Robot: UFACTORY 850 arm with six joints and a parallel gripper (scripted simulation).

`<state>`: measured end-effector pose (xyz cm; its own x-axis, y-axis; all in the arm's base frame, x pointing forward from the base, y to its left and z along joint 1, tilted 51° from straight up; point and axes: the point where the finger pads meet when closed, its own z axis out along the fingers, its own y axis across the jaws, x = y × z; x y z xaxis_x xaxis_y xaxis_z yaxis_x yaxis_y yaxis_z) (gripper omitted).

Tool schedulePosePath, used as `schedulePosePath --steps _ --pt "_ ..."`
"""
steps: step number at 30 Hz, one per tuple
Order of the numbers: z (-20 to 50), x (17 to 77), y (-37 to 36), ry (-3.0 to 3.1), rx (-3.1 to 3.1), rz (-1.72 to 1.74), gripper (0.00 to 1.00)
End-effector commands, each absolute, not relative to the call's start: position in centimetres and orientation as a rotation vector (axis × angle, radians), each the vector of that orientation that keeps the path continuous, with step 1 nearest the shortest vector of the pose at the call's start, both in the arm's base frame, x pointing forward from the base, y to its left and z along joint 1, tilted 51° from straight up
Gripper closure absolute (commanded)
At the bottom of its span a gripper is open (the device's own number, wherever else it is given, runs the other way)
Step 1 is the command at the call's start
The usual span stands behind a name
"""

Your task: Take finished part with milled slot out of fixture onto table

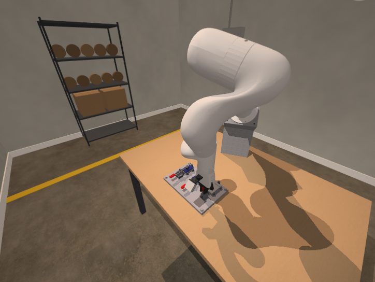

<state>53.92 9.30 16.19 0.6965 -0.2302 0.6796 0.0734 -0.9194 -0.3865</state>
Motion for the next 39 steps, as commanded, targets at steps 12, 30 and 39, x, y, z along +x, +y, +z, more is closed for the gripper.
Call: schedulePosePath --steps 12,30,39 --pt "16.14 53.84 9.32 0.122 -2.521 -1.085 1.0" --pt "16.15 53.86 9.31 0.122 -2.521 -1.085 0.53" --pt "16.15 53.86 9.31 0.122 -2.521 -1.085 0.53"
